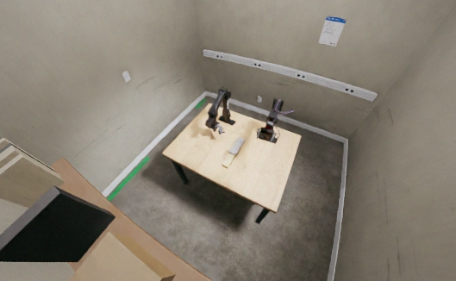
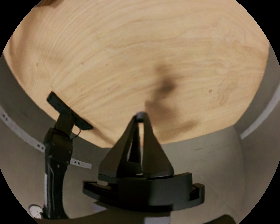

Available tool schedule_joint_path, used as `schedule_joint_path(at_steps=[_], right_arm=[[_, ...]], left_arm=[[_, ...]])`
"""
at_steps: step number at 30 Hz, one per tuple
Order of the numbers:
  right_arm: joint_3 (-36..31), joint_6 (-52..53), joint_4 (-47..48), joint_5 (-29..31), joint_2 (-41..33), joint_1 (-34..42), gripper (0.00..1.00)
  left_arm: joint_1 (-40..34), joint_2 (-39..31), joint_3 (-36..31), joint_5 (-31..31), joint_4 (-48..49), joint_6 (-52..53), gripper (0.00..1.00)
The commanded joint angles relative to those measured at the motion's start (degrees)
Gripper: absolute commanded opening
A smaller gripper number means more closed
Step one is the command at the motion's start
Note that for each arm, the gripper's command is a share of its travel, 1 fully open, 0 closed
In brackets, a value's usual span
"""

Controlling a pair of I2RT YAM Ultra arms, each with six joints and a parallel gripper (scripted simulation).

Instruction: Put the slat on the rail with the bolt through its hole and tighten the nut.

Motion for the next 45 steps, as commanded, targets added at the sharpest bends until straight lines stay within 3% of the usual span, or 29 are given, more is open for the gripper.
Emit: schedule_joint_path(at_steps=[1,8,45], right_arm=[[1.9,-0.3,-1.1,0.1,-1.6,-0.6,0.12],[2.5,-1.3,-1.2,0.0,-0.6,1.2,0.12],[19.3,-19.2,-4.7,0.0,12.4,30.2,0.12]], left_arm=[[0.2,-1.0,-0.2,0.5,0.3,0.1,1.0],[0.2,-1.0,-0.2,0.5,0.3,0.1,1.0],[0.2,-1.0,-0.2,0.5,0.3,0.1,1.0]])
